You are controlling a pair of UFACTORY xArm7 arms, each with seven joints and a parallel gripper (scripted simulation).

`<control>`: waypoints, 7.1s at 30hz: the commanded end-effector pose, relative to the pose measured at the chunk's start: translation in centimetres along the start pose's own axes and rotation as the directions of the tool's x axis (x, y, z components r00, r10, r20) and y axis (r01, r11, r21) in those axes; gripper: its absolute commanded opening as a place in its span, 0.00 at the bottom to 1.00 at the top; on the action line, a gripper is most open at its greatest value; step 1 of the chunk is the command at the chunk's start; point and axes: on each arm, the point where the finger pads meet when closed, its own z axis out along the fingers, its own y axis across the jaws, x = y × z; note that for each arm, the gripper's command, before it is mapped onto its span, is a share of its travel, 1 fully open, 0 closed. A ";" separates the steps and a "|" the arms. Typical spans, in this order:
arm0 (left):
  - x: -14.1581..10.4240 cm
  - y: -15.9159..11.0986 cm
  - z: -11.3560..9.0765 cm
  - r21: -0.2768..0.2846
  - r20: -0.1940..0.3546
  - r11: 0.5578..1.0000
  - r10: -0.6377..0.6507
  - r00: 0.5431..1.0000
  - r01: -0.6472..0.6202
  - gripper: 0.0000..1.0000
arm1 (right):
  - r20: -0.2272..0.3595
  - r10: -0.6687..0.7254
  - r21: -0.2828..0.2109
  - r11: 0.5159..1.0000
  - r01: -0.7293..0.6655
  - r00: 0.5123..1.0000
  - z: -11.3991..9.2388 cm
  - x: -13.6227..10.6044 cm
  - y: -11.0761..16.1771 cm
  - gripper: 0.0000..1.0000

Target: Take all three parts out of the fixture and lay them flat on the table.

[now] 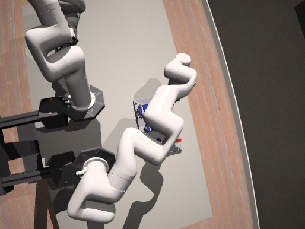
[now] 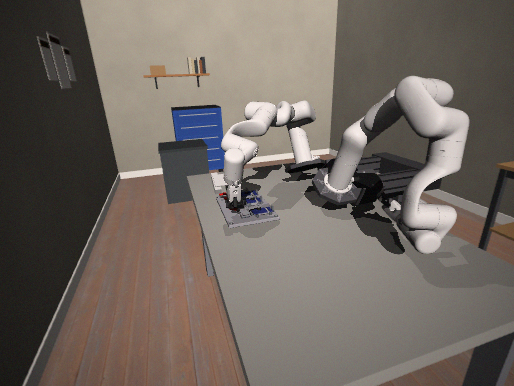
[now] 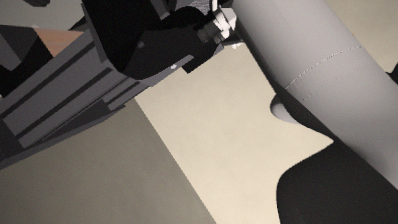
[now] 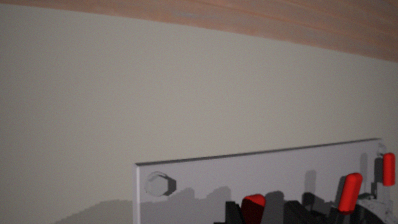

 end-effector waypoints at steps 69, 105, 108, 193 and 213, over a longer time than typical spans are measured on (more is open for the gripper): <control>0.0 0.0 -0.1 -0.001 0.001 1.000 -0.001 1.000 0.001 1.00 | -0.002 0.002 0.502 0.865 -0.001 1.000 -1.1 0.1 0.0 0.30; 0.0 0.0 -0.1 -0.001 0.001 1.000 -0.001 1.000 0.001 1.00 | -0.002 0.002 0.502 0.865 -0.001 1.000 -4.2 0.1 2.7 0.30; 0.0 0.0 -0.1 -0.001 0.001 1.000 -0.001 1.000 0.001 1.00 | -0.002 0.002 0.502 0.865 -0.001 1.000 -3.6 0.2 3.6 0.30; 0.0 0.0 -0.1 -0.001 0.001 1.000 -0.001 1.000 0.001 1.00 | -0.002 0.002 0.967 0.256 0.002 1.000 15.5 0.7 24.3 0.30; 0.0 0.0 -0.1 -0.001 0.001 1.000 -0.001 1.000 0.001 1.00 | -0.002 0.002 0.967 0.256 0.002 1.000 16.2 0.7 21.9 0.30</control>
